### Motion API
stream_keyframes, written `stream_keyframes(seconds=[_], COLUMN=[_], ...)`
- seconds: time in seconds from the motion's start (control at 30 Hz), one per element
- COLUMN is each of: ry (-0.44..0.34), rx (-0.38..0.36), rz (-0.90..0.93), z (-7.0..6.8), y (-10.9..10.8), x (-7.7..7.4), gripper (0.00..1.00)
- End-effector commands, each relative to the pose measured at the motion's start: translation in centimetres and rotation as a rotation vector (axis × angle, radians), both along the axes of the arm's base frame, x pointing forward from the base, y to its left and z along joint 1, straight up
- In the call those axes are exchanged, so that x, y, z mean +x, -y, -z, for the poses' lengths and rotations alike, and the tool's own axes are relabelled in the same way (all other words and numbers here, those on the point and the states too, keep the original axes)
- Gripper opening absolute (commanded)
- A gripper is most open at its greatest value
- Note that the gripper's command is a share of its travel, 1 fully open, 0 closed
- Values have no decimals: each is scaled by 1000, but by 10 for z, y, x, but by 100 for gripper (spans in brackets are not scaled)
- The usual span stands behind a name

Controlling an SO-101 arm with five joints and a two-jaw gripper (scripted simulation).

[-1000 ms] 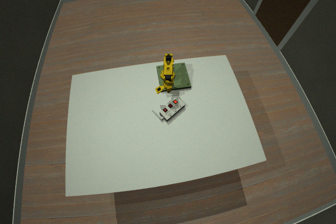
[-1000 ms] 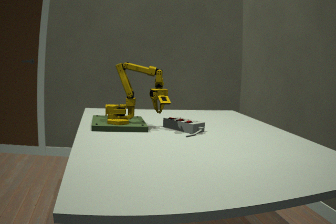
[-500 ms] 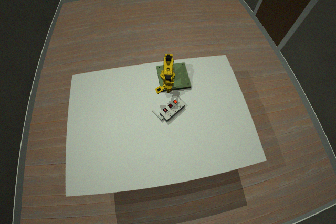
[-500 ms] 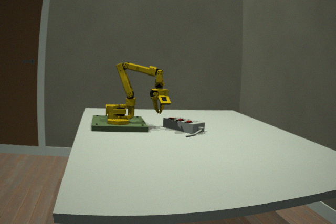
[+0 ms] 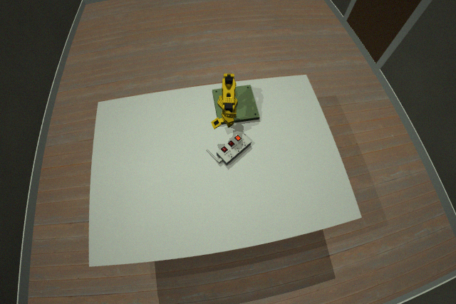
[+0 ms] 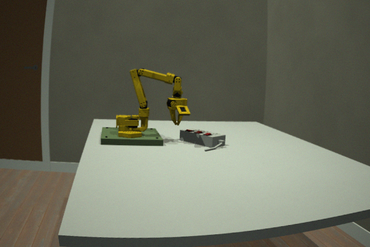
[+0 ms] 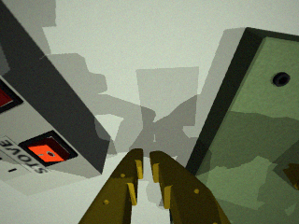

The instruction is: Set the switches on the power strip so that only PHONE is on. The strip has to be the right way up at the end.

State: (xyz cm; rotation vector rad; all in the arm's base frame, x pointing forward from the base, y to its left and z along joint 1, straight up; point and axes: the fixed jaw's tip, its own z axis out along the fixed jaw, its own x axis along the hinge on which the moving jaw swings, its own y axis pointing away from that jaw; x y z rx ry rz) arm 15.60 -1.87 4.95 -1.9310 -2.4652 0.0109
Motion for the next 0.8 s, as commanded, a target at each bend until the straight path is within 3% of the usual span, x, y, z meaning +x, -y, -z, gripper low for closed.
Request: stream_keyframes(seconds=[0.0, 0.47, 0.77], ry=[14, 13, 13], rx=[-1, 0, 0], rz=[-29, -179, -199], z=[-1, 7, 9], y=[-5, -32, -36], x=[12, 48, 52], gripper=[0, 0, 0])
